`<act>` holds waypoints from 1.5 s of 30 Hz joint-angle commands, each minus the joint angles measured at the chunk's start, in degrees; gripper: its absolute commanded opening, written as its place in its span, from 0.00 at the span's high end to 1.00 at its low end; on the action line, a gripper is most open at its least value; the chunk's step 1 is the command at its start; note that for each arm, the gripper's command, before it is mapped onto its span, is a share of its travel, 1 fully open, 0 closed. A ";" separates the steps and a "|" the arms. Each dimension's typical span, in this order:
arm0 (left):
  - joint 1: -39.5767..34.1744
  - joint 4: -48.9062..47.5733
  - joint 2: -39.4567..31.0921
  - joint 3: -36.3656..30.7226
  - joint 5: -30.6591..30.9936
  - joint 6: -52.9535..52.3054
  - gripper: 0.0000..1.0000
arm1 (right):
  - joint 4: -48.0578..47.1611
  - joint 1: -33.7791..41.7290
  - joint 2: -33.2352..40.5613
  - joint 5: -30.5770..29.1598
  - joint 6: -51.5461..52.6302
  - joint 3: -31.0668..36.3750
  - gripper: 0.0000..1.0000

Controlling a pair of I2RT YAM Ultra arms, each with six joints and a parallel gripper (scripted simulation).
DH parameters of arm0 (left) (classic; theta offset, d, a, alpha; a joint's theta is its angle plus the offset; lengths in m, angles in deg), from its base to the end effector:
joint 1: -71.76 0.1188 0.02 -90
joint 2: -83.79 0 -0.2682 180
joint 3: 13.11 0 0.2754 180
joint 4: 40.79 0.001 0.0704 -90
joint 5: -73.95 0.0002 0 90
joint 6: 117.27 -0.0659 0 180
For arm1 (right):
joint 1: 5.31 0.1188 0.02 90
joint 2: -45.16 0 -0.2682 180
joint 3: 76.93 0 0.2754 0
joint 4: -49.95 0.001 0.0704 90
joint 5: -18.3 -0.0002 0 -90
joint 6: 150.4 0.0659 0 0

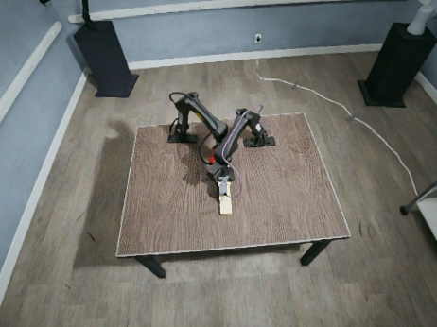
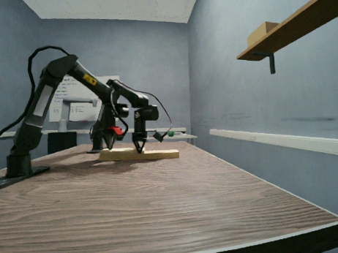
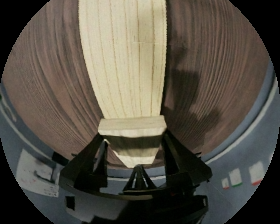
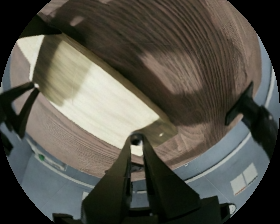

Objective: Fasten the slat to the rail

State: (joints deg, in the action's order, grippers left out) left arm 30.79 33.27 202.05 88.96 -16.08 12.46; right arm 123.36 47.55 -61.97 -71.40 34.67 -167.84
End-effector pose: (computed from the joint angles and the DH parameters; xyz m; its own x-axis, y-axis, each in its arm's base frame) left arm 0.3108 -0.2685 0.1419 -0.9998 0.0216 0.0030 0.0216 0.9998 0.0032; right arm 0.2188 0.2911 0.1619 -0.7407 0.6718 0.0058 0.6718 0.7407 0.0060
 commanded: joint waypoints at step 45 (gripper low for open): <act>0.00 -0.02 -0.47 0.32 -0.04 -0.06 0.28 | 0.18 -0.27 0.54 -0.30 14.84 0.11 0.88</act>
State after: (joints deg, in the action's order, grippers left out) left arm 30.79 33.27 202.05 88.96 -16.08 12.48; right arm 123.25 47.55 -62.00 -71.40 48.81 -167.84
